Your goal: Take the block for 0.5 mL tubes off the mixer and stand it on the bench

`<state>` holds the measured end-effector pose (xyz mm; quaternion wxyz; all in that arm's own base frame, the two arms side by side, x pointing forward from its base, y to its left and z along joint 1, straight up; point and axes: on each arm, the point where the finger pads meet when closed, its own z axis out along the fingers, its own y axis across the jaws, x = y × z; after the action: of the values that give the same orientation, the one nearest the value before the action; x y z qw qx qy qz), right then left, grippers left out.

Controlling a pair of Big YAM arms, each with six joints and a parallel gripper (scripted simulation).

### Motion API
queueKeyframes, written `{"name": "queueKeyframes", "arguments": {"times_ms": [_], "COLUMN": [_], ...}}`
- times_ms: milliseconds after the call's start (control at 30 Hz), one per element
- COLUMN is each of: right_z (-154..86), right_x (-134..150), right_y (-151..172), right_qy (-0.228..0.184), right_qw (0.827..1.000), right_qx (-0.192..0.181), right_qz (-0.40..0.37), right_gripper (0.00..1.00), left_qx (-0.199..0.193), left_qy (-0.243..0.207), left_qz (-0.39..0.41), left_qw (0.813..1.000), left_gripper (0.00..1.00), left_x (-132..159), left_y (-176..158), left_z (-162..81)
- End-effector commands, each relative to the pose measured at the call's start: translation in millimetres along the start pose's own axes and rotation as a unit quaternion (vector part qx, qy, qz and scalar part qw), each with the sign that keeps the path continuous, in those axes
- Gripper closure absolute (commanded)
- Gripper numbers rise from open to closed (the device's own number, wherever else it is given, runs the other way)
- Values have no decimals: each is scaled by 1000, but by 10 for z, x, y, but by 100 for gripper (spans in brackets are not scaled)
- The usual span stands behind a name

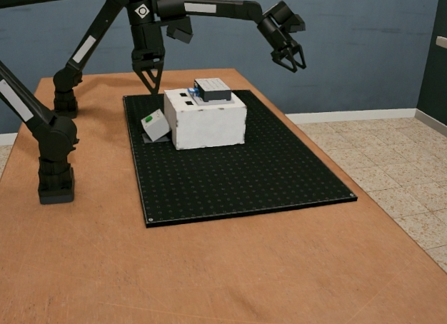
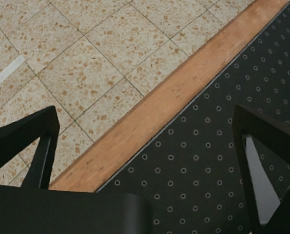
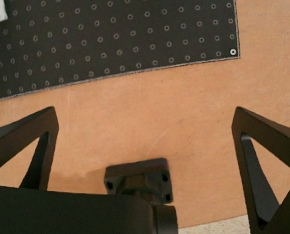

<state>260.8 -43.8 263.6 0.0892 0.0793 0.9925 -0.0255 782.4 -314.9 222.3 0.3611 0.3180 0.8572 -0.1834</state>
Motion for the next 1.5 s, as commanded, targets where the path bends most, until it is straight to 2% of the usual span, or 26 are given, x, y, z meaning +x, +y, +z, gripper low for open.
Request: {"name": "queueKeyframes", "arguments": {"times_ms": [0,100,133,267,400,500,600,667,700,833,967,1067,1167,1233,1433,1467], "right_z": [-300,-270,-258,-184,-243,-255,-234,-223,-216,-175,-119,-107,-72,-52,-122,-137], "right_x": [-175,-192,-191,-133,-177,-174,-146,-134,-128,-111,-97,-84,-59,-41,-95,-107], "right_y": [-27,-47,-47,-5,8,7,4,1,-1,-5,-3,-3,-2,-1,-3,-4], "right_qy": [-10,19,29,72,90,84,80,77,76,74,75,77,79,81,68,66], "right_qw": [999,999,998,993,989,990,991,992,992,993,994,994,994,994,995,995], "right_qx": [-6,-9,-11,-20,-26,-25,-22,-21,-20,-17,-17,-17,-16,-16,-15,-15], "right_qz": [-32,-50,-57,-90,-116,-111,-103,-99,-97,-89,-81,-80,-75,-72,-67,-67], "right_gripper": [0,0,0,0,0,0,0,0,0,0,0,0,0,0,0,0], "left_qx": [-1,-1,-10,-36,-56,-58,-67,-62,-63,-86,-84,-91,-99,-93,-105,-113], "left_qy": [-14,-14,-2,31,47,49,77,76,74,115,109,113,140,131,111,119], "left_qz": [5,5,-6,-49,-75,-75,-94,-89,-88,-127,-123,-125,-145,-139,-129,-137], "left_qw": [1000,1000,1000,998,994,994,990,991,991,981,983,982,974,977,980,977], "left_gripper": [0,0,100,100,100,100,100,100,100,100,100,100,100,100,100,100], "left_x": [-115,-114,-68,31,37,27,95,155,195,383,532,479,520,519,650,673], "left_y": [-42,-39,13,174,250,226,137,105,154,284,367,359,247,195,393,421], "left_z": [-17,-18,-97,-464,-783,-792,-916,-963,-1016,-1178,-1343,-1356,-1490,-1588,-2011,-2057]}}
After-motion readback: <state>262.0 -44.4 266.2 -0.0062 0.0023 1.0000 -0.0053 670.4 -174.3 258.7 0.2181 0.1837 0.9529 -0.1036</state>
